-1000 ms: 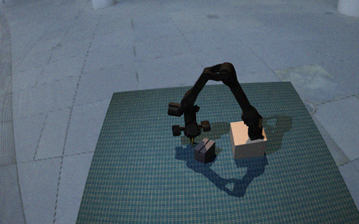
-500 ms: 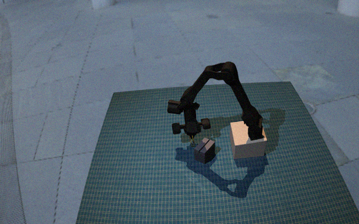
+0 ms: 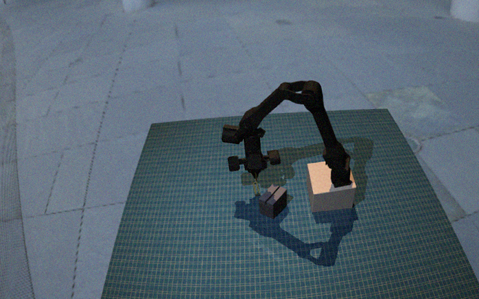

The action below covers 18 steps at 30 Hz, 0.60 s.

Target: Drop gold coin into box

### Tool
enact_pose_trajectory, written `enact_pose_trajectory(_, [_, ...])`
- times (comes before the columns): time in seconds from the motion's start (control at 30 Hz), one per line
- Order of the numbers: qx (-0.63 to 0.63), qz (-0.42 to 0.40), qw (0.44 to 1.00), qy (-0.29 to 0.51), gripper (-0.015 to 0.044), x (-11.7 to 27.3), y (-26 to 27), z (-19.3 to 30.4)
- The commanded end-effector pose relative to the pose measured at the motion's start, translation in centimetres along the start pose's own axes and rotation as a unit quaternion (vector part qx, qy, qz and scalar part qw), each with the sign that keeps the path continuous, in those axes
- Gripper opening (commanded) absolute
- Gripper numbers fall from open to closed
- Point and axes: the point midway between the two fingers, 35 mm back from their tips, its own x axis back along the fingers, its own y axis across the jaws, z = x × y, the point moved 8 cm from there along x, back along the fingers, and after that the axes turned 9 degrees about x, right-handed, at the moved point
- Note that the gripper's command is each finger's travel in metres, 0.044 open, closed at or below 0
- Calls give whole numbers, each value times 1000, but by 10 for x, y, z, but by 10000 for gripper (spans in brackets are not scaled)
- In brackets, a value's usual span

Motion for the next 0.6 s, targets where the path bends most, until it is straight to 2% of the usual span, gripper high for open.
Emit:
enact_pose_trajectory(0.0, [2, 6, 1000, 3, 0, 13, -2, 1])
enact_pose_trajectory(0.57, [-8, 6, 1000, 3, 0, 43, 2, -1])
